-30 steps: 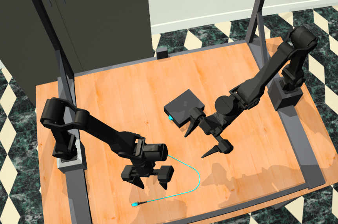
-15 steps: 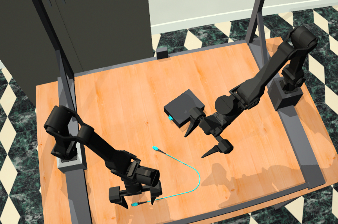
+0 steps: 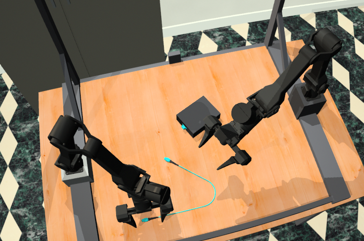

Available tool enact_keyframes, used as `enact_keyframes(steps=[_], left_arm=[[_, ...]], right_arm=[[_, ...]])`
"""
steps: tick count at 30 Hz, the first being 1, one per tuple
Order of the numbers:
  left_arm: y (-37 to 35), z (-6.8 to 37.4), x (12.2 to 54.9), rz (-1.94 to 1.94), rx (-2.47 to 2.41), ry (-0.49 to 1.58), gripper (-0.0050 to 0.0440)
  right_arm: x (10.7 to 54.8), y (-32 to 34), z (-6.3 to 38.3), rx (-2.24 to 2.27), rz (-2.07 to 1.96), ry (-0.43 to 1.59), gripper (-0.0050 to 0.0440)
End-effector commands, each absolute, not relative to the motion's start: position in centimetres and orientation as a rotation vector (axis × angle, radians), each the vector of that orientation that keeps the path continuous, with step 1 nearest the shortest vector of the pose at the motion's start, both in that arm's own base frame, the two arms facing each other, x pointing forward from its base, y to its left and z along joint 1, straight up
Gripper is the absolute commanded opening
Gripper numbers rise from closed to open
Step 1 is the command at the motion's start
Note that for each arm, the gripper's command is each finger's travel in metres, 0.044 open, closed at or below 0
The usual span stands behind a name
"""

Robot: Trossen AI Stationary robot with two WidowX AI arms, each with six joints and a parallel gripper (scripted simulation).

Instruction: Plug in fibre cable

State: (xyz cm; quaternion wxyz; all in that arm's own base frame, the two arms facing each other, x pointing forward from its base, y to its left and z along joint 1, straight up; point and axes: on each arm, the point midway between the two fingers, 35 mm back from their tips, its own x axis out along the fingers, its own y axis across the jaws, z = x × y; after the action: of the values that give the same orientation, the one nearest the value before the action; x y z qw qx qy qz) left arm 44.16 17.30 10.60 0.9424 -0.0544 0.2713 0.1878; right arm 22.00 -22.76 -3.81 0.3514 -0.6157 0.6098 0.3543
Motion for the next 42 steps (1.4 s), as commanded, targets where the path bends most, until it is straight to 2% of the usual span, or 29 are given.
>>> enact_keyframes(steps=[1, 13, 19, 28, 42], left_arm=[[17.5, 11.9, 44.4, 0.384, -0.105, 0.523, 0.0440], [13.7, 12.7, 41.8, 0.333, -0.091, 0.528, 0.0440], [9.4, 13.0, 38.3, 0.263, -0.075, 0.532, 0.0440], [6.0, 12.5, 34.8, 0.198, -0.057, 0.536, 0.0440], [3.7, 11.5, 31.8, 0.143, -0.041, 0.539, 0.0440]], right_arm=[[22.2, -22.9, -3.6, -1.603, 0.911, 1.569, 0.0440], [25.6, -25.1, 0.0, -1.471, 0.567, 1.529, 0.0440], [30.5, -23.8, 2.5, -1.319, 0.274, 1.382, 0.0440], [31.4, -21.4, 1.3, -0.953, 0.102, 1.295, 0.0440], [32.1, -18.1, 0.3, -0.386, -0.118, 1.191, 0.0440]])
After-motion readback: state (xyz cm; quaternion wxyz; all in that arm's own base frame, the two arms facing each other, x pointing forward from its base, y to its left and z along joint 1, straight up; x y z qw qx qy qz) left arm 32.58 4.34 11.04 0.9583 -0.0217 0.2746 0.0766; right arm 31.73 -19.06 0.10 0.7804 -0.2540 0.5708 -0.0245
